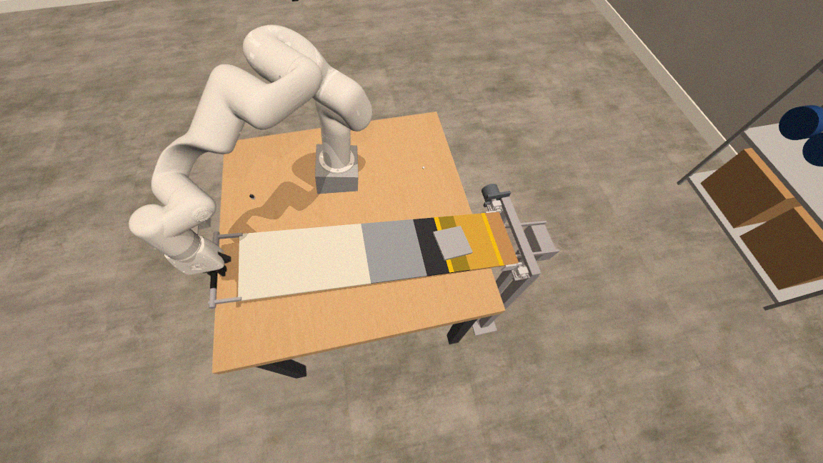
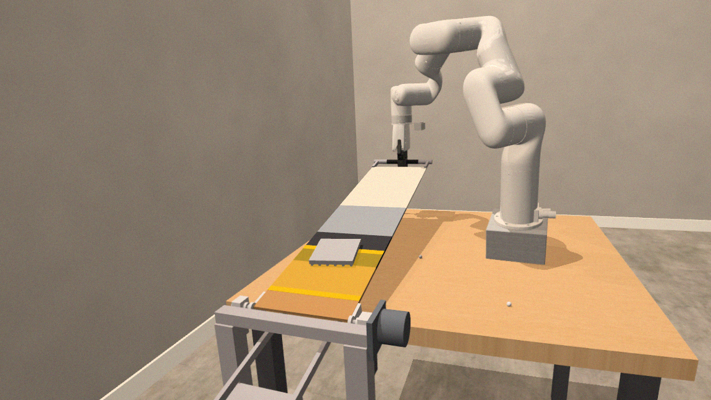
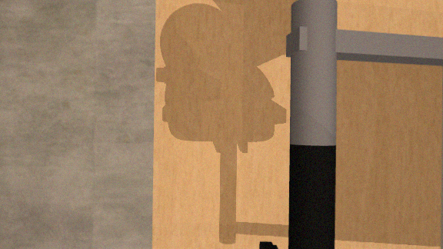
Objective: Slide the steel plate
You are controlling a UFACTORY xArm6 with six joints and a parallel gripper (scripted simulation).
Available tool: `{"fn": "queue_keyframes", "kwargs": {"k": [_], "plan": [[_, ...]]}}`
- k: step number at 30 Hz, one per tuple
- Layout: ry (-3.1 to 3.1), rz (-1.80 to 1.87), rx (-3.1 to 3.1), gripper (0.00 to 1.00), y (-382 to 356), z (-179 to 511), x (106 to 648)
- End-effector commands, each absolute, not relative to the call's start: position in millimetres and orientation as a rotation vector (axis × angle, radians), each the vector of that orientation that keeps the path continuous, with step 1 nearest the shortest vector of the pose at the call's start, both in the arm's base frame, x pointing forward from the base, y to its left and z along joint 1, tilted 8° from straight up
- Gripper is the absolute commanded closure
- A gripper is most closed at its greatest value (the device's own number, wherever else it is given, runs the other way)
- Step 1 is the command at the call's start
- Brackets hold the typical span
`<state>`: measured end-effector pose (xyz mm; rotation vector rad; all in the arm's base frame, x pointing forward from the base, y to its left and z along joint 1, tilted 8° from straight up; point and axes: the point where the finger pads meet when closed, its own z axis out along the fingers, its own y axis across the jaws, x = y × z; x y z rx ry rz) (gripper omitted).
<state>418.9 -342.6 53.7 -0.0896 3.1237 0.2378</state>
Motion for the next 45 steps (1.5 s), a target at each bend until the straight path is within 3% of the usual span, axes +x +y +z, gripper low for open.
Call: {"fn": "queue_keyframes", "kwargs": {"k": [1, 45], "plan": [[3.120, 0.230, -0.089, 1.00, -344.2, 60.5, 420.2], [3.120, 0.230, -0.089, 1.00, -336.4, 146.1, 418.3]]}}
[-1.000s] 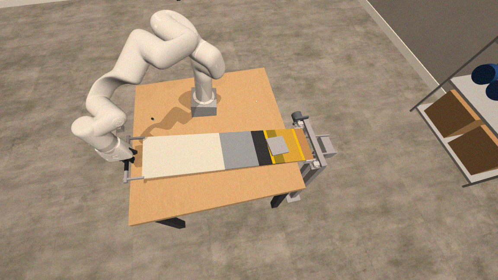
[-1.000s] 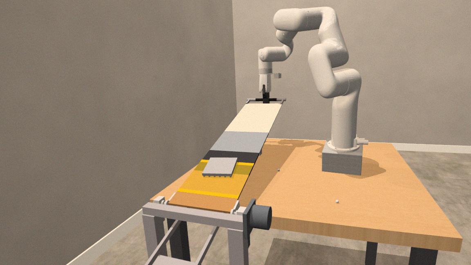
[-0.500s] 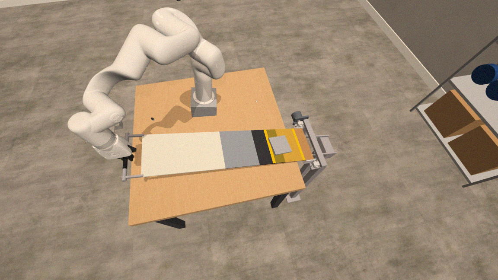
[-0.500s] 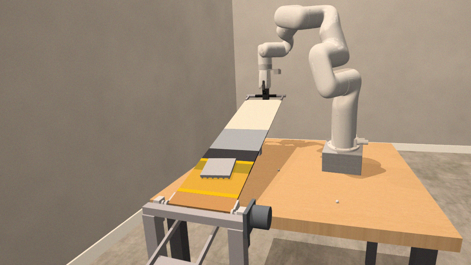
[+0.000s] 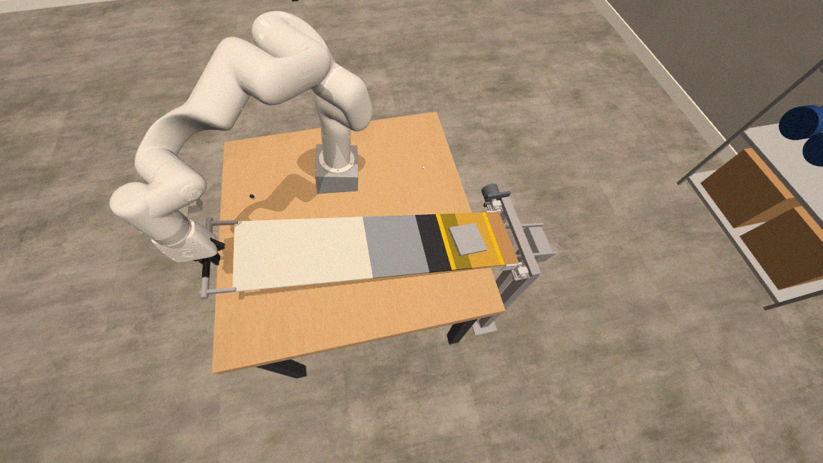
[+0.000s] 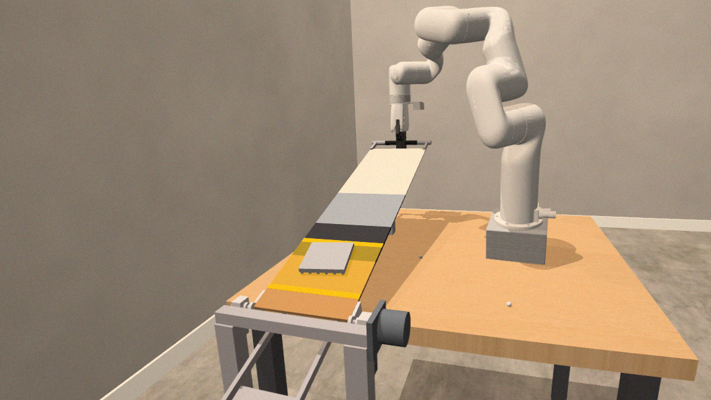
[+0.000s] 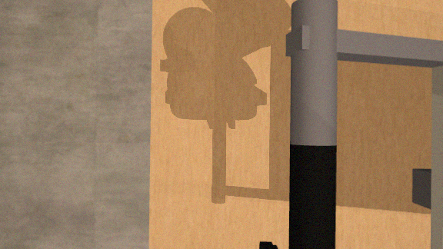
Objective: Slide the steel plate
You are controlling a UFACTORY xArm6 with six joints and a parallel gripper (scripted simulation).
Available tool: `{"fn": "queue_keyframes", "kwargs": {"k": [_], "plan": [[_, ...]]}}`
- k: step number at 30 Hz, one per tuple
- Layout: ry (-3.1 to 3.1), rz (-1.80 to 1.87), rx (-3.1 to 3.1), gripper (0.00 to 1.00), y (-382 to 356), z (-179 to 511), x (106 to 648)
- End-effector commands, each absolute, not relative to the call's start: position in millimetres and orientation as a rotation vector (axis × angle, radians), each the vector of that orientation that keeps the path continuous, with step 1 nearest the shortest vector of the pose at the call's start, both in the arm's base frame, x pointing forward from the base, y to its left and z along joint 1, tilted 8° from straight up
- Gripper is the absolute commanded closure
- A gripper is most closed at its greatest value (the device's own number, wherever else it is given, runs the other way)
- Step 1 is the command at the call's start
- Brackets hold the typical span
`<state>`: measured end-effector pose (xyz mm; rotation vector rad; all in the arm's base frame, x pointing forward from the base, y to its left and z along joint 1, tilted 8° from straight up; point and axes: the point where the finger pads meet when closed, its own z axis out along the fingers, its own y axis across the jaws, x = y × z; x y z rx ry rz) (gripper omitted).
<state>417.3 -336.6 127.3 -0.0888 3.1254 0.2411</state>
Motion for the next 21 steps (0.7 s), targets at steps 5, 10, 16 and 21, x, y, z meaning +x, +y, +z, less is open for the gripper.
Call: {"fn": "queue_keyframes", "kwargs": {"k": [5, 10, 16, 21], "plan": [[3.120, 0.230, -0.089, 1.00, -334.3, 160.9, 418.0], [3.120, 0.230, -0.089, 1.00, -335.5, 153.4, 418.2], [3.120, 0.230, -0.089, 1.00, -339.5, 122.3, 418.9], [3.120, 0.230, -0.089, 1.00, -342.9, 83.2, 419.7]]}}
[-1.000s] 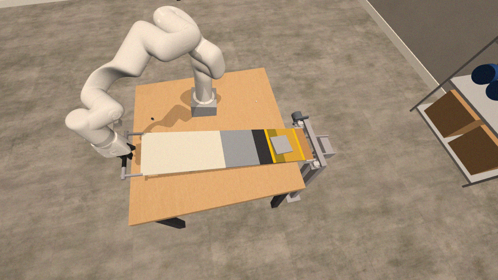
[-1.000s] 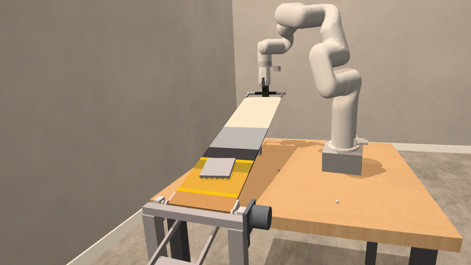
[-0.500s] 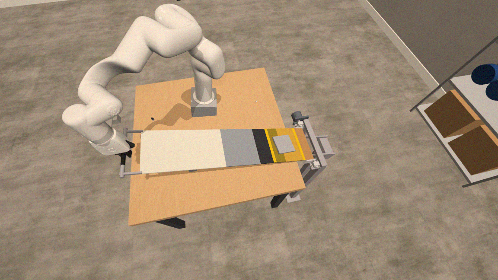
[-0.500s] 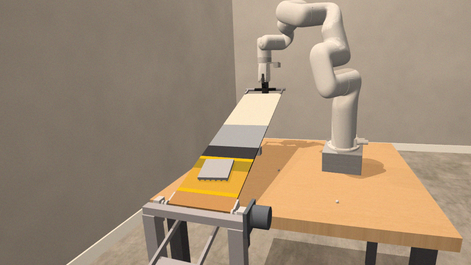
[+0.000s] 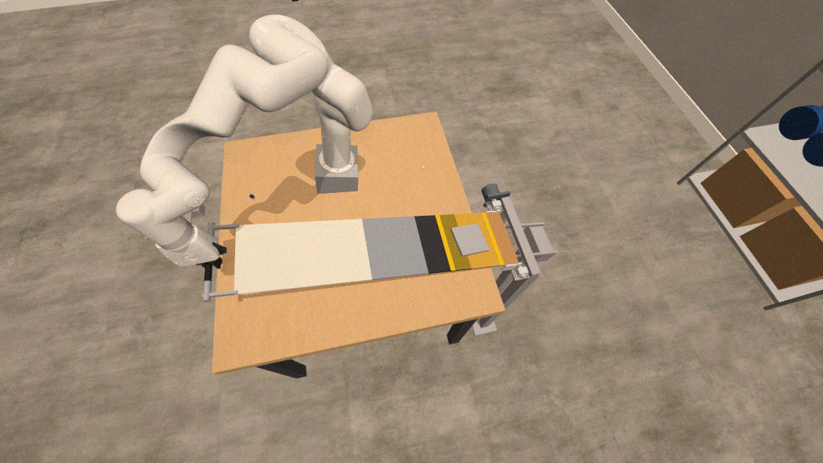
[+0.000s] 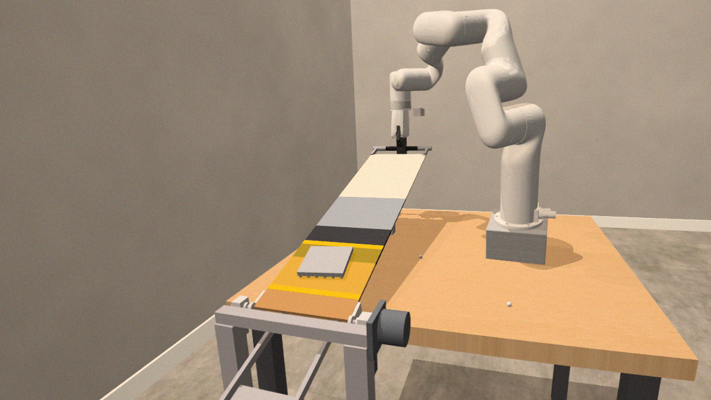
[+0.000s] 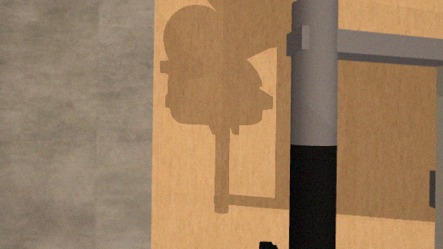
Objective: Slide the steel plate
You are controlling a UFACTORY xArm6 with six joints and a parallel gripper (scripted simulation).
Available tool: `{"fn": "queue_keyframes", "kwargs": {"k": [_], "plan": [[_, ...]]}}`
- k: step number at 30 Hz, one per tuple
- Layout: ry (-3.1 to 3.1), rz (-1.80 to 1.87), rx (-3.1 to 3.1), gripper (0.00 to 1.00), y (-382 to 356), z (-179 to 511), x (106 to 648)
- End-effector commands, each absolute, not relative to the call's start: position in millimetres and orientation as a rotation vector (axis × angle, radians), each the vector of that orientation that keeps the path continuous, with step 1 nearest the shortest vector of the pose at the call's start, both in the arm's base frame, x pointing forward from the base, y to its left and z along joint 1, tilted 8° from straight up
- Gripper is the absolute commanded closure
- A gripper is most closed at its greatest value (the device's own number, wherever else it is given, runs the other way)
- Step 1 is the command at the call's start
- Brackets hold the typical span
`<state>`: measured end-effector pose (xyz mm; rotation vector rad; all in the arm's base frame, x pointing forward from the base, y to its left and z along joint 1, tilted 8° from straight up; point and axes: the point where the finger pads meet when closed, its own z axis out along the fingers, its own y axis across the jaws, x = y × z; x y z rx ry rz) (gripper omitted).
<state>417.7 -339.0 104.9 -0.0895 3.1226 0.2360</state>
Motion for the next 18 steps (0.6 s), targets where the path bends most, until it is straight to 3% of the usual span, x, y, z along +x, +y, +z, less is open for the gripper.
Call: {"fn": "queue_keyframes", "kwargs": {"k": [1, 18], "plan": [[3.120, 0.230, -0.089, 1.00, -343.4, 75.4, 419.9], [3.120, 0.230, -0.089, 1.00, -342.5, -42.3, 421.7]]}}
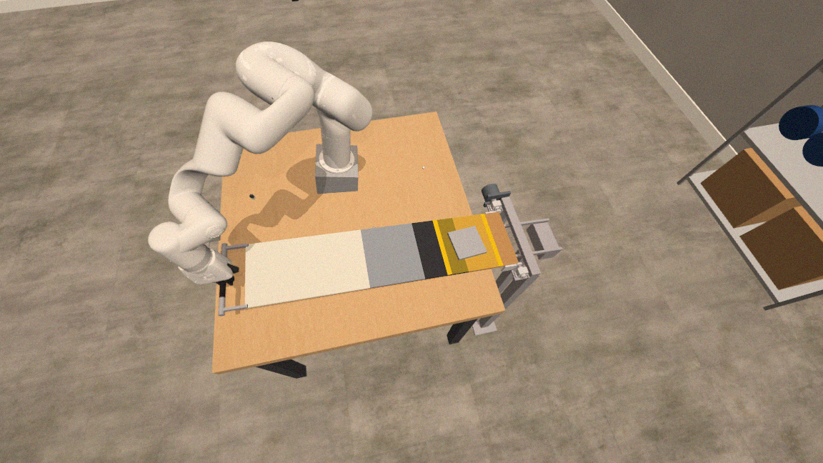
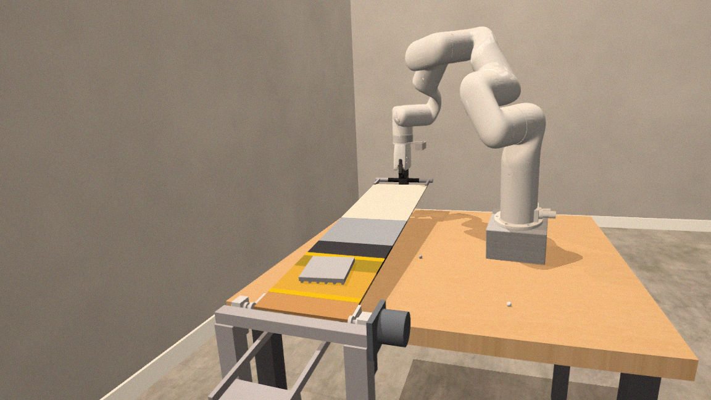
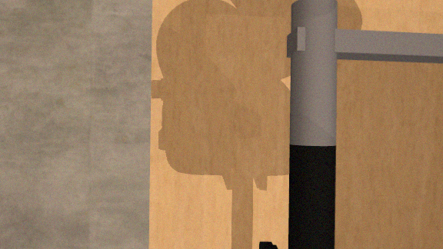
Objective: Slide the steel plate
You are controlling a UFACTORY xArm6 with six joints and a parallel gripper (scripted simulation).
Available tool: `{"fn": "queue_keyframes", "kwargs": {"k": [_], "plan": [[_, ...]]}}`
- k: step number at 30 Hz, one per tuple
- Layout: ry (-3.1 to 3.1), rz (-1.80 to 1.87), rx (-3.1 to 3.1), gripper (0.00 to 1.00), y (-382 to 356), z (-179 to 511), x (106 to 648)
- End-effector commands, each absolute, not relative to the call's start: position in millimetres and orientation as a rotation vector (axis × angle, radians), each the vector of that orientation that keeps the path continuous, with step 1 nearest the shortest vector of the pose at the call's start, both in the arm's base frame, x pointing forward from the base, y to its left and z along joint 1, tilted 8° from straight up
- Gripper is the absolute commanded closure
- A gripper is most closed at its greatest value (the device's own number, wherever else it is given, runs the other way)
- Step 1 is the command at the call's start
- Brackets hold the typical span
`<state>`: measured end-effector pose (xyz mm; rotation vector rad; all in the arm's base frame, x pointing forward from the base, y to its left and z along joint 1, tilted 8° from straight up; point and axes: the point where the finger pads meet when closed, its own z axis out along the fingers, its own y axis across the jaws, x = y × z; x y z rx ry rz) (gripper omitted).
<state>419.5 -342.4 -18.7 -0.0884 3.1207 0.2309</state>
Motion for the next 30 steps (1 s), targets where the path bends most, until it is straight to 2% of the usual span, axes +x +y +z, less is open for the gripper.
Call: {"fn": "queue_keyframes", "kwargs": {"k": [1, 8, 30], "plan": [[3.120, 0.230, -0.089, 1.00, -341.8, -50.1, 421.8], [3.120, 0.230, -0.089, 1.00, -338.4, -83.7, 422.2], [3.120, 0.230, -0.089, 1.00, -336.9, -95.6, 422.3]]}}
